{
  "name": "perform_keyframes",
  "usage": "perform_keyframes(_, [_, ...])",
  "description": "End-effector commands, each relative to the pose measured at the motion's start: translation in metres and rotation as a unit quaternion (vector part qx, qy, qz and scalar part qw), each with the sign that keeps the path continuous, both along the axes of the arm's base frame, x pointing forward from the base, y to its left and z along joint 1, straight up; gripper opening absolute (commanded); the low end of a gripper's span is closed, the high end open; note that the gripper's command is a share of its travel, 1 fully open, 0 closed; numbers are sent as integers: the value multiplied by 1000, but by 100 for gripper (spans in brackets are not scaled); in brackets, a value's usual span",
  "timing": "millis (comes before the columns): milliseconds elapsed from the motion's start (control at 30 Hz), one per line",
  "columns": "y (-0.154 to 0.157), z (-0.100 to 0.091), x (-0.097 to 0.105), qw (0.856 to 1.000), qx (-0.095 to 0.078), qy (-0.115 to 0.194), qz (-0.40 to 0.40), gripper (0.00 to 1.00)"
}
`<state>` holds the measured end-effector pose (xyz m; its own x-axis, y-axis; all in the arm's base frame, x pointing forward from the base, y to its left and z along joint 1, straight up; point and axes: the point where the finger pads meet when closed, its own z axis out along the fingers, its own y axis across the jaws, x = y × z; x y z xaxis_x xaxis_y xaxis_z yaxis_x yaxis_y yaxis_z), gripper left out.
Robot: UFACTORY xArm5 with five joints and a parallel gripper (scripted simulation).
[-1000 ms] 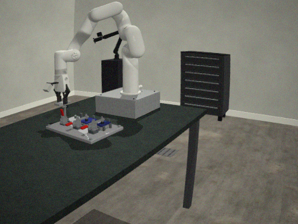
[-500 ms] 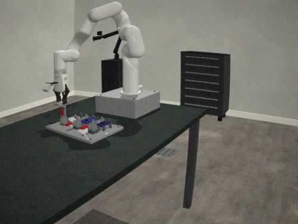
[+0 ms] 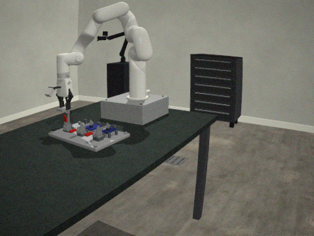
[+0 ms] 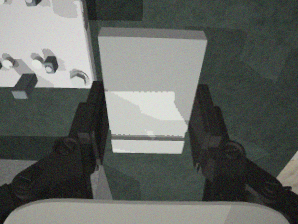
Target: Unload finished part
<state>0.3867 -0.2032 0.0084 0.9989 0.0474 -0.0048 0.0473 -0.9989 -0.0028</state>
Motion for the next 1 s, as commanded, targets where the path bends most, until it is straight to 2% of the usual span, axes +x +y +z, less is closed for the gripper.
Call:
perform_keyframes(0, [-1,1,1,1000,-1,-2,0,0])
perform_keyframes(400, [-1,-6,1,1000,-1,-2,0,0])
perform_keyframes(967, [-1,-39,1,1000,-1,-2,0,0])
